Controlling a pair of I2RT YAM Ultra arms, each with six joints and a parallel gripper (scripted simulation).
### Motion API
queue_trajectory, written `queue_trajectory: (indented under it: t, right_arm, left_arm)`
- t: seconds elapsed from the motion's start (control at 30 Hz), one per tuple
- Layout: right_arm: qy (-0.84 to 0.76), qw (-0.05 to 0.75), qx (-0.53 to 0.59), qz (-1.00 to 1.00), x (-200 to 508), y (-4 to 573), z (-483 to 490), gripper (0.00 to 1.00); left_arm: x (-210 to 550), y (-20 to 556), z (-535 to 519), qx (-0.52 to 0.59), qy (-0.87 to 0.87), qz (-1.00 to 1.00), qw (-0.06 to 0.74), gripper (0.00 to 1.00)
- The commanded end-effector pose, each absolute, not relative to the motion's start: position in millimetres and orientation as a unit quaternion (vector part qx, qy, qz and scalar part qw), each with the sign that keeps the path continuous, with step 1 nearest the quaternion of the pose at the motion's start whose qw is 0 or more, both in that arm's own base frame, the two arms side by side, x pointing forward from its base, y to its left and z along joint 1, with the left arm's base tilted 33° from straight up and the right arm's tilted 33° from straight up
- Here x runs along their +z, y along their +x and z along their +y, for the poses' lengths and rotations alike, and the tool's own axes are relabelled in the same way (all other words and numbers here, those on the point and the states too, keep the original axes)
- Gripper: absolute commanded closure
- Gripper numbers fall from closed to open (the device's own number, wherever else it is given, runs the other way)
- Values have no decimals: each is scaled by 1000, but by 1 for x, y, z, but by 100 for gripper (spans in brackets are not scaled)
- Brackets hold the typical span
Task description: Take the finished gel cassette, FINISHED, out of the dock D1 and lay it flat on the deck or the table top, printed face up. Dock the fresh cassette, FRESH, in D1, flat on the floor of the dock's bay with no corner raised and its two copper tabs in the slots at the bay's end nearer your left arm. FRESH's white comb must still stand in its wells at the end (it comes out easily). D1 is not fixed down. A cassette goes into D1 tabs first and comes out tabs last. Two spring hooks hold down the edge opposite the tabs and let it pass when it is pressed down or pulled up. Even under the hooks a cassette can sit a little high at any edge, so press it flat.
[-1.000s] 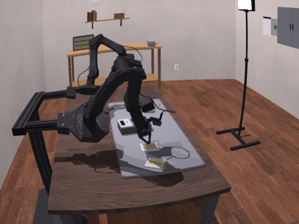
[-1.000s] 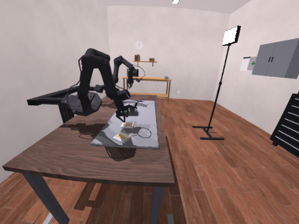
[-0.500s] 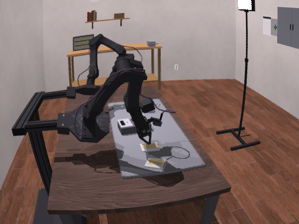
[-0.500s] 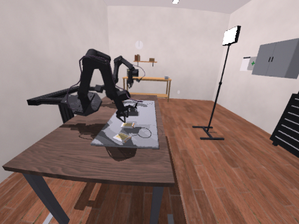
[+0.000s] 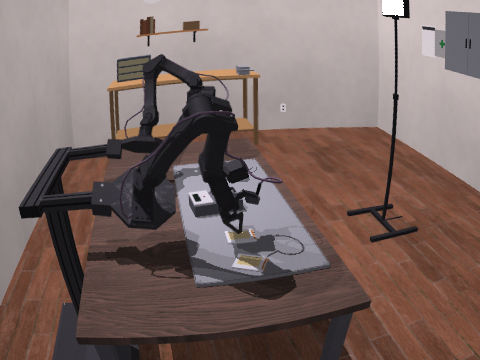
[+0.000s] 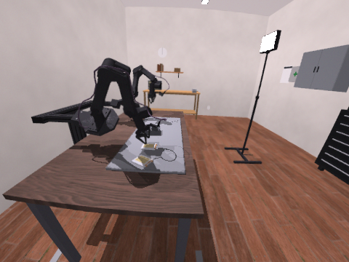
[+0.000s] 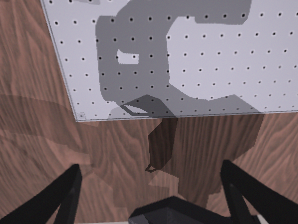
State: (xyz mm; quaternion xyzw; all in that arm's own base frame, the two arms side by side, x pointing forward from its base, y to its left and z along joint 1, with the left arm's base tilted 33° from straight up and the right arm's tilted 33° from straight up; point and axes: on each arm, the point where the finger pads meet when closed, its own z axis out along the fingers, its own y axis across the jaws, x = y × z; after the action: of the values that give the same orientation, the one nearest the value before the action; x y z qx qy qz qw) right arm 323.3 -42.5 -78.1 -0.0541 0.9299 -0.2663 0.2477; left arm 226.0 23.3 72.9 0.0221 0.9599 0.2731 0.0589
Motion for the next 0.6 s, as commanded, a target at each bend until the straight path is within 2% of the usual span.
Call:
queue_trajectory:
  t: [0.0,0.57]
  right_arm:
    - [-63,240,-263,932,-87,317,-43,2]
    - [-64,238,-263,933,-93,316,-46,2]
  left_arm:
    - [82,231,19,262,14,962,75,0]
    - [82,231,19,262,14,962,75,0]
